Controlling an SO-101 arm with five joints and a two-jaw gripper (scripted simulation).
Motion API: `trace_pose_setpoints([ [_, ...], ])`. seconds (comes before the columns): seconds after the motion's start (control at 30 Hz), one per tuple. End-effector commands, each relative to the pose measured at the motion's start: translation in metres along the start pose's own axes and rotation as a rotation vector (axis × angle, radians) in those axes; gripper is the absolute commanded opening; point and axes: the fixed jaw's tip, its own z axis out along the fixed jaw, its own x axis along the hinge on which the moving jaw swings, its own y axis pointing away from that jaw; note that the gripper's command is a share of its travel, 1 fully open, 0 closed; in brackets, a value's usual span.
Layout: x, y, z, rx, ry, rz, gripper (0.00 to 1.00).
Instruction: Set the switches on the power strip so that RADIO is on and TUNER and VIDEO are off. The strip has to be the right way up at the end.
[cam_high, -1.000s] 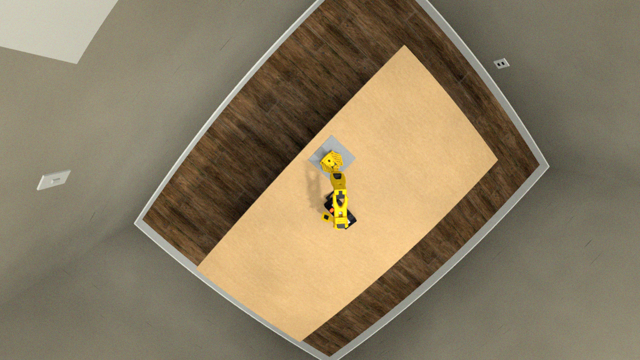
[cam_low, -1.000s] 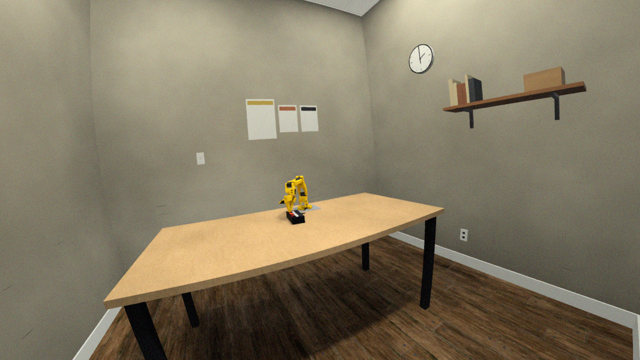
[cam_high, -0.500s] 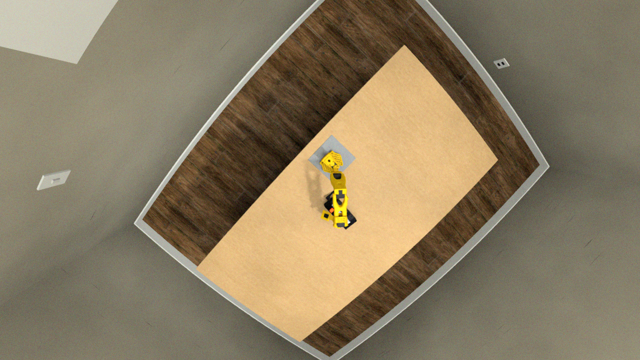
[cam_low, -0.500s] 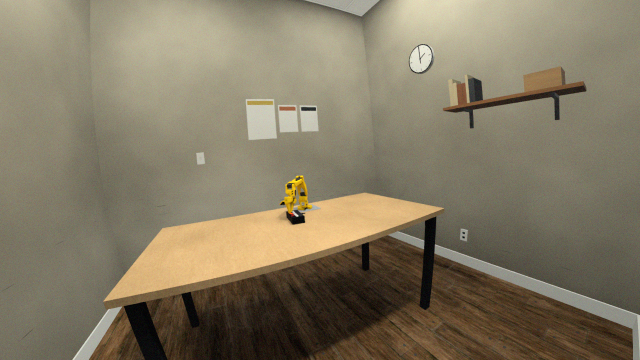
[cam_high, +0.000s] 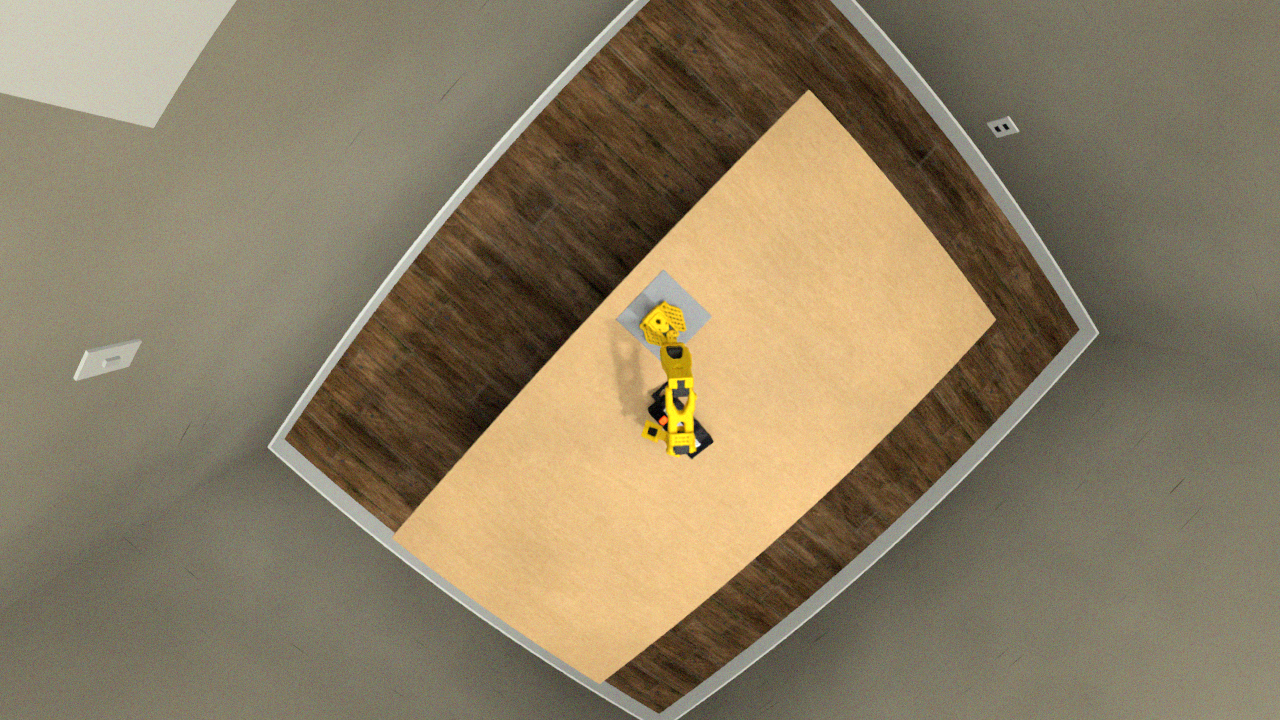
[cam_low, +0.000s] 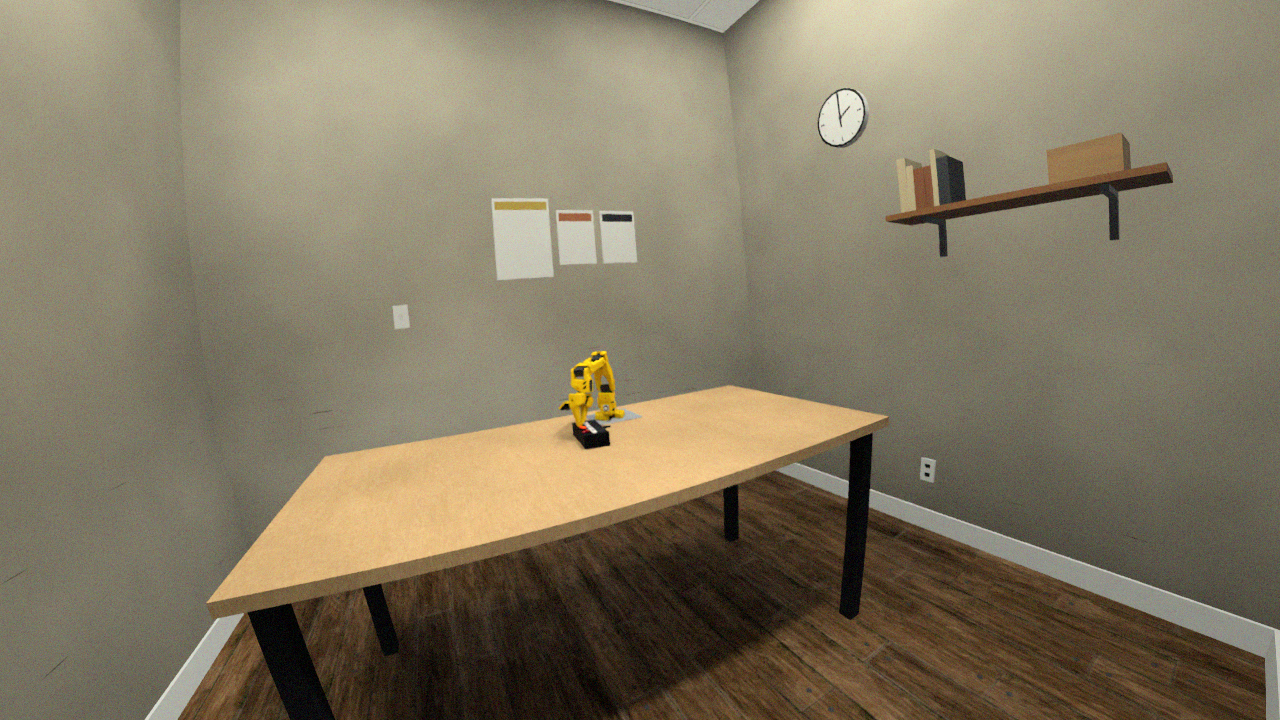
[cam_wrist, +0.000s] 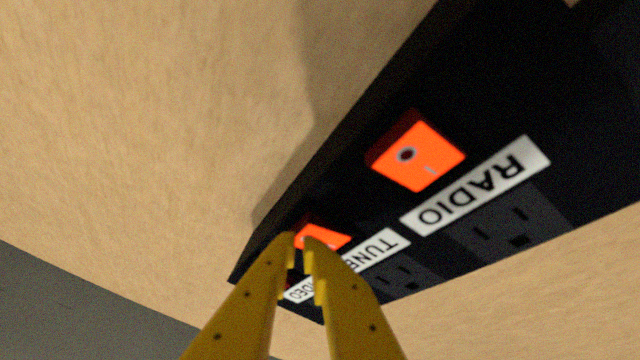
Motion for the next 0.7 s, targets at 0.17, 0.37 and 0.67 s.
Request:
trace_pose_setpoints([
  [0.17, 0.0012, -0.0021, -0.0015, 0.007, 0.0, -0.013, 0.0],
  [0.37, 0.0014, -0.0016, -0.0037, 0.007, 0.0, -0.013, 0.0],
  [0.67, 0.001, -0.0026, -0.0007, 0.007, 0.0, -0.013, 0.0],
])
